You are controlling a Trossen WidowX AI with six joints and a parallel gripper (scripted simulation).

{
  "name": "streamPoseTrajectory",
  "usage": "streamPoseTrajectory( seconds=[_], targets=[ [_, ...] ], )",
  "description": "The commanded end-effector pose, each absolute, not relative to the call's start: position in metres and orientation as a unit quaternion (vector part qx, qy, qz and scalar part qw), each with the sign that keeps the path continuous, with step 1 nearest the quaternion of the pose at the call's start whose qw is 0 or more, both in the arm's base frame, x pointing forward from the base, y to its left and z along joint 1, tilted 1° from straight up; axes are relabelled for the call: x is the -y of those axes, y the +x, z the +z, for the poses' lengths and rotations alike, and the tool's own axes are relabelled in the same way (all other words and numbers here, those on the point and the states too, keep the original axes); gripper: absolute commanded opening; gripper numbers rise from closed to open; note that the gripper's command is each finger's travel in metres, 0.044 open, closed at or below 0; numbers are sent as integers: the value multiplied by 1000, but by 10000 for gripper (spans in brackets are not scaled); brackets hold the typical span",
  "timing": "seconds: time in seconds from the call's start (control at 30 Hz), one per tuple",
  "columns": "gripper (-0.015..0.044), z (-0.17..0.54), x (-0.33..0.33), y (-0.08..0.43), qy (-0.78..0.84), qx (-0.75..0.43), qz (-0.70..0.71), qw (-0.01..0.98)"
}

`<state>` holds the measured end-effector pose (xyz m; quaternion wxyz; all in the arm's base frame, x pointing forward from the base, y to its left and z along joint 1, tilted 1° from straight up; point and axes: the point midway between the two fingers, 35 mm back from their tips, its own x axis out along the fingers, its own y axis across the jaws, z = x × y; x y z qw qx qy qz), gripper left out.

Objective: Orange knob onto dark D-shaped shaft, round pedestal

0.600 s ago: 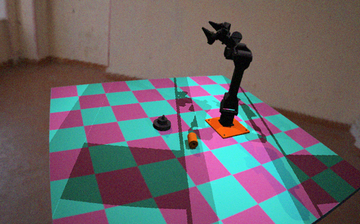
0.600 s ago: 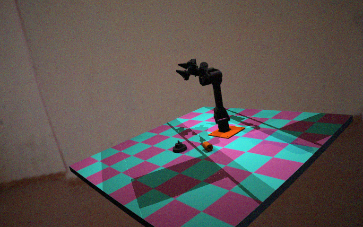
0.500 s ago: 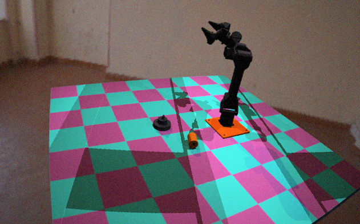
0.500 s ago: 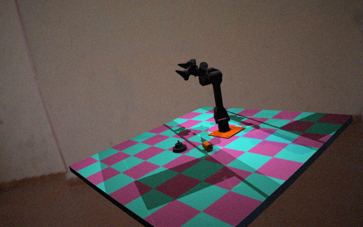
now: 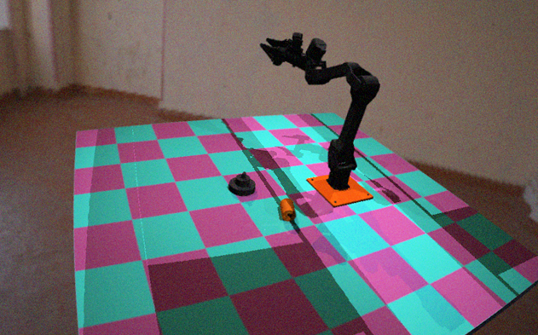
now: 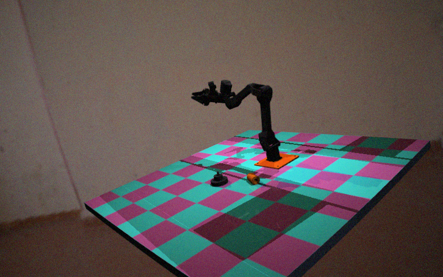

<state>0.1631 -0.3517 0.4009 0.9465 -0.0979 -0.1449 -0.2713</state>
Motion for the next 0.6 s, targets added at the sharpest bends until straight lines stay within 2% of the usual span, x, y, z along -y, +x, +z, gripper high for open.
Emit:
streamPoseTrajectory(
  seconds=[0.0, 0.3, 0.57],
  targets=[
    [440, 377, 336, 231, -45, 108, -228, 967],
    [440, 315, 274, 338, 14, -19, -141, 990],
    [440, 262, 171, 401, -1, -145, -31, 989]
  ],
)
